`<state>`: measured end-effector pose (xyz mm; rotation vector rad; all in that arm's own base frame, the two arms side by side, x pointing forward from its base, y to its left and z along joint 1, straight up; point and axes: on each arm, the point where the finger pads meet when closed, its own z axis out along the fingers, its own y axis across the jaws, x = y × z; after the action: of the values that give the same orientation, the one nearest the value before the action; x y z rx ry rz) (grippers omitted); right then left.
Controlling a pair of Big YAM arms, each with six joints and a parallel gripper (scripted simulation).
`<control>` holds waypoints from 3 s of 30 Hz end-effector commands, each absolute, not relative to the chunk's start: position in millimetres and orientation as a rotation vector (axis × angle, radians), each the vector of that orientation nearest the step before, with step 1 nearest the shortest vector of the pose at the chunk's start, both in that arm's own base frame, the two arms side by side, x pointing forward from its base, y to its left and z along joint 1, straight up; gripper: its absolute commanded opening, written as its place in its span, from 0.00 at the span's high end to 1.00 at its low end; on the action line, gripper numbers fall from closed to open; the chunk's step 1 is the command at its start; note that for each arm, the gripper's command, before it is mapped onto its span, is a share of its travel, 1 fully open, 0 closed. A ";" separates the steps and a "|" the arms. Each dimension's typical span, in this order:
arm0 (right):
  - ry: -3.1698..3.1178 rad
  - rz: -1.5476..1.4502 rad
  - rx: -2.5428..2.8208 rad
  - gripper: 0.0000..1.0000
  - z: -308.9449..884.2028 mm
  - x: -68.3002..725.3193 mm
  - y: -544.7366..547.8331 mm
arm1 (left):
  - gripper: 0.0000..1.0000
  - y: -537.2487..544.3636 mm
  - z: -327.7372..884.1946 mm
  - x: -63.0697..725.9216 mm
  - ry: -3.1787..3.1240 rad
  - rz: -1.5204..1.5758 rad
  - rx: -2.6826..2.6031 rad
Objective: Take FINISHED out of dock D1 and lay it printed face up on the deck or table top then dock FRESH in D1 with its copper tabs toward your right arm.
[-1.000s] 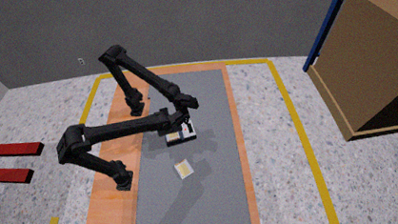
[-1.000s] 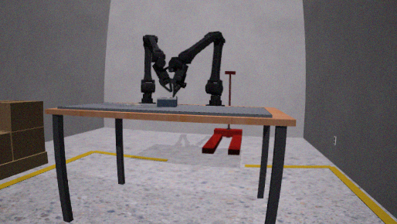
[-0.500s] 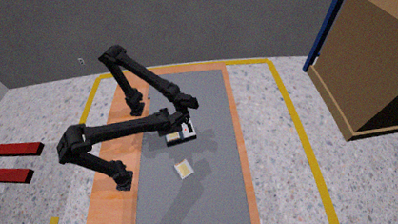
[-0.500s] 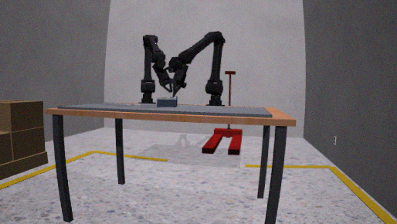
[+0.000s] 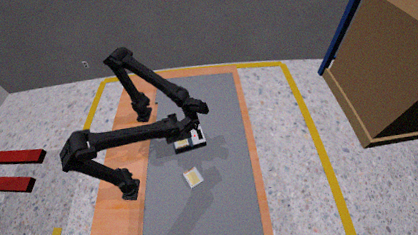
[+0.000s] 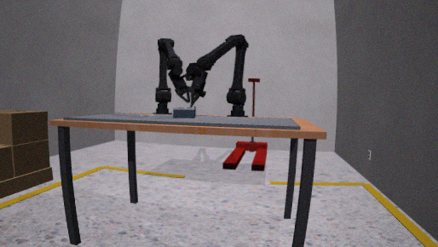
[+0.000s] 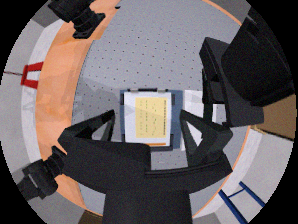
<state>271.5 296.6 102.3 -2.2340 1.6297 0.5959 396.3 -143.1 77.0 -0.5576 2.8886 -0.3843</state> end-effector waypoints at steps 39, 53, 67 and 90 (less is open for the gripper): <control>1.636 0.597 -2.232 0.02 71.1 274.2 299.1 | 1.00 -129.4 20.8 366.8 3.010 -0.277 -0.609; 1.636 0.597 -2.232 0.02 71.1 274.2 299.1 | 1.00 -129.4 20.8 366.8 3.010 -0.277 -0.609; 1.638 0.599 -2.232 0.02 67.1 273.8 298.8 | 1.00 -129.4 20.8 366.8 3.010 -0.277 -0.609; 1.649 0.609 -2.237 0.02 62.0 272.6 298.1 | 1.00 -129.4 20.8 366.8 3.010 -0.277 -0.609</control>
<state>273.6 298.3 70.9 -2.2348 1.6298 0.5949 396.9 -141.6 77.1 -0.5662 2.8865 -0.3840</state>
